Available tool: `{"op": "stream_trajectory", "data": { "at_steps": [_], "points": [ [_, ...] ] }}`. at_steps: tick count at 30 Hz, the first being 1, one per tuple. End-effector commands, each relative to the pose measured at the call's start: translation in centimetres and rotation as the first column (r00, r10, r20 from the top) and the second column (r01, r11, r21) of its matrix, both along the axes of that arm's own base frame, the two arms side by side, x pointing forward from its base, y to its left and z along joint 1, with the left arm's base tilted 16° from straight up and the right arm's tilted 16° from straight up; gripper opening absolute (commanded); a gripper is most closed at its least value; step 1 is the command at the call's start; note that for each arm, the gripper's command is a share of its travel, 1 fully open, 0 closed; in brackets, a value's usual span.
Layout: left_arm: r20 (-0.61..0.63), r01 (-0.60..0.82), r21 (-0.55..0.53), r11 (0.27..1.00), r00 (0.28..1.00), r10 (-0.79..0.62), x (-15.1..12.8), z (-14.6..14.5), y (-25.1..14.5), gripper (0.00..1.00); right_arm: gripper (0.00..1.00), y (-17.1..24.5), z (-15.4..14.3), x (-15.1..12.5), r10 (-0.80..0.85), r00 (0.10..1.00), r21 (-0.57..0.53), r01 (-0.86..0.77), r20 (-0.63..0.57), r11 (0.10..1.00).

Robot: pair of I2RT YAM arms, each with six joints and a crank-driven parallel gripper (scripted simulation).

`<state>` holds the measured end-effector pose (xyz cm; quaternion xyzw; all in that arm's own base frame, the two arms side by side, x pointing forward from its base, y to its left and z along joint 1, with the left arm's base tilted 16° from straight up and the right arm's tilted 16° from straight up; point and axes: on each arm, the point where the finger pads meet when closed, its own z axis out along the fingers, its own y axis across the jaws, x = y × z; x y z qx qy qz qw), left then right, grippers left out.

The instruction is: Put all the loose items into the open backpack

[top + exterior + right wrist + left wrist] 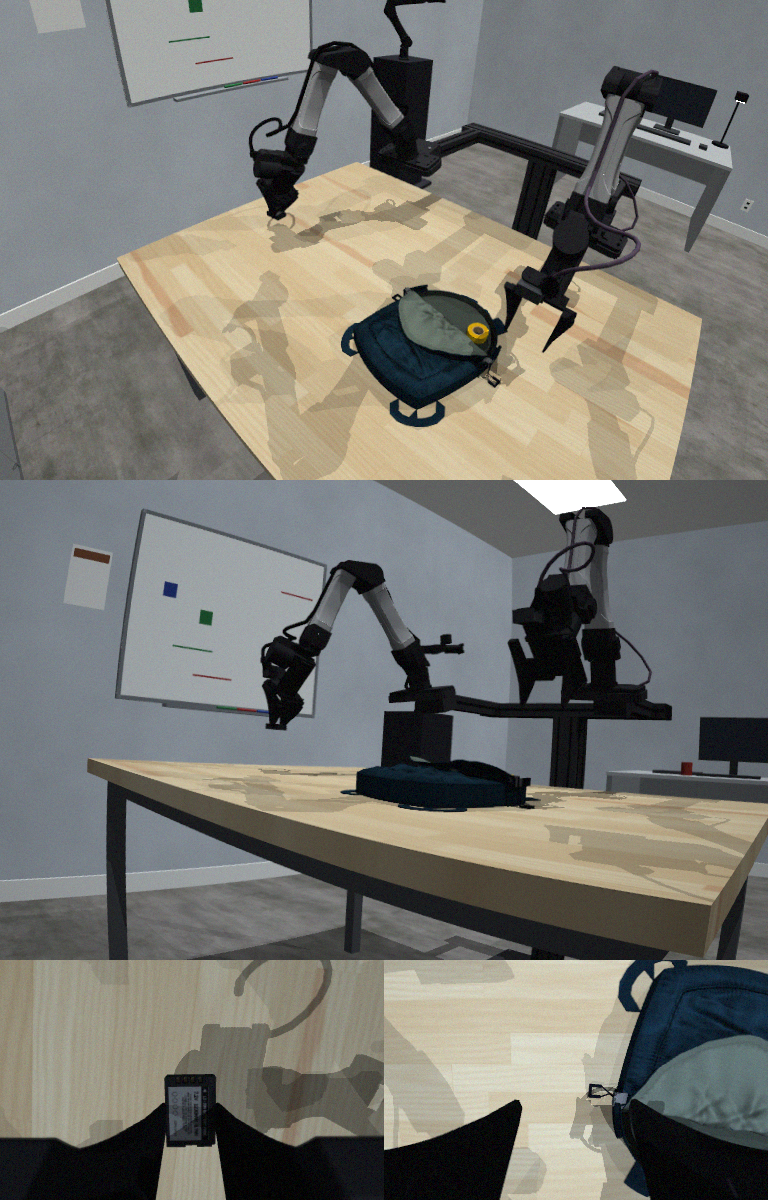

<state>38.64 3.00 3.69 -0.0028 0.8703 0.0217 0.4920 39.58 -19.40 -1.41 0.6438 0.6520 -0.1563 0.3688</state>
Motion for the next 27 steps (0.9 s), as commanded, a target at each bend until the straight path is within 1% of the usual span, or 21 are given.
{"op": "stream_trajectory", "data": {
  "at_steps": [1, 3, 10, 18, 20, 23, 25, 27],
  "points": [
    [0.021, 0.006, 0.002, 1.0, 1.0, -0.006, 0.3, 0.6, -0.2, 0.9, 0.31, 3.3, 0.8, -0.4, 0.113, 0.993, -0.048, -0.113, 0.012, 0.992],
    [0.021, 0.006, 0.002, 1.0, 1.0, -0.006, 0.3, 0.6, -0.2, 0.9, 0.31, 3.3, 0.8, -0.4, 0.113, 0.993, -0.048, -0.113, 0.012, 0.992],
    [0.021, 0.006, 0.002, 1.0, 1.0, -0.006, 0.2, 0.6, -0.2, 0.9, 0.31, 10.2, -0.4, -2.7, 0.316, 0.949, -0.101, -0.315, -0.012, 0.944],
    [0.02, 0.006, 0.002, 1.0, 1.0, -0.006, 0.2, 0.6, -0.2, 0.9, 0.31, 17.8, -1.7, -5.4, 0.521, 0.852, -0.152, -0.523, -0.051, 0.839],
    [0.02, 0.006, 0.002, 1.0, 1.0, -0.006, 0.2, 0.6, -0.2, 0.9, 0.31, 17.8, -1.7, -5.4, 0.521, 0.852, -0.152, -0.523, -0.051, 0.839],
    [0.02, 0.006, 0.002, 1.0, 1.0, -0.006, 0.2, 0.6, -0.2, 0.9, 0.31, 20.6, -2.2, -6.5, 0.592, 0.803, -0.169, -0.594, -0.068, 0.787],
    [0.02, 0.006, 0.002, 1.0, 1.0, -0.006, 0.1, 0.6, -0.2, 0.9, 0.31, 22.3, -3.5, -7.7, 0.634, 0.764, -0.168, -0.644, -0.115, 0.746],
    [0.02, 0.006, 0.002, 1.0, 1.0, -0.006, 0.1, 0.6, -0.3, 0.9, 0.31, 24.1, -3.9, -8.4, 0.671, 0.732, -0.175, -0.681, -0.12, 0.711]
  ]
}}
